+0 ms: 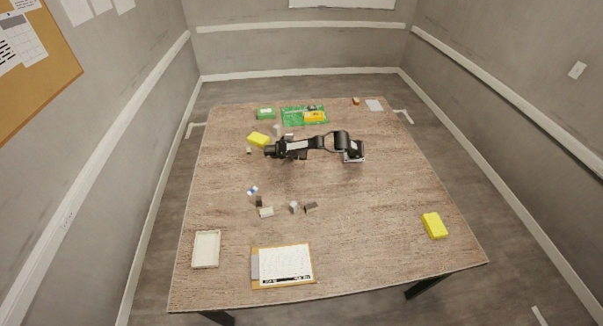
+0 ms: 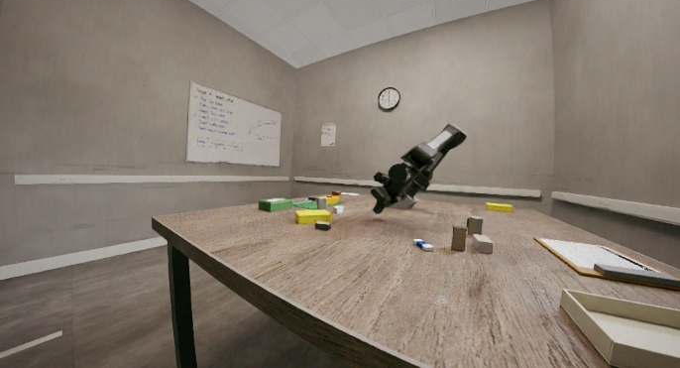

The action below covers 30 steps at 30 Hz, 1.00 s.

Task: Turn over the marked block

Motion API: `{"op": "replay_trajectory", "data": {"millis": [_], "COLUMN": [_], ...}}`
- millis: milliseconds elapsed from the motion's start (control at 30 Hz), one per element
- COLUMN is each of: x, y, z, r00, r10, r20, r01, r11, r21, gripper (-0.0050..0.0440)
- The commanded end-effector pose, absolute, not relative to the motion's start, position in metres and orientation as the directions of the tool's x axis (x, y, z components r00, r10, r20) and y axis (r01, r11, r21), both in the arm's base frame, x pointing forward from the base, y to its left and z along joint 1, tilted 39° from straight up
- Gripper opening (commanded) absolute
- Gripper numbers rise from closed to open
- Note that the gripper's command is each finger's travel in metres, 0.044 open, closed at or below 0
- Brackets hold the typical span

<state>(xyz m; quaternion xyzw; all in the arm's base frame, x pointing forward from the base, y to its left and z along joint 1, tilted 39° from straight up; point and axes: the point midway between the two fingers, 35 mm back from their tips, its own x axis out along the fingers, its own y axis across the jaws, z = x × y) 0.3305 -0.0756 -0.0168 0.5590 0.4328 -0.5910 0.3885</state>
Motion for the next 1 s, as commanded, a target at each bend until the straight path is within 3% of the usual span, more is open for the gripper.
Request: {"op": "replay_trajectory", "data": {"millis": [0,967], "x": [0.3354,0.3351], "y": [-0.0789,-0.0802], "z": [-0.0133,-0.0126], "r00": [-0.075,-0.078], "r10": [-0.032,-0.053], "r20": [-0.997,-0.996], "r01": [0.943,0.943], "r11": [-0.327,-0.327], "r21": [-0.060,-0.056], "gripper": [-0.0050,-0.0050]}}
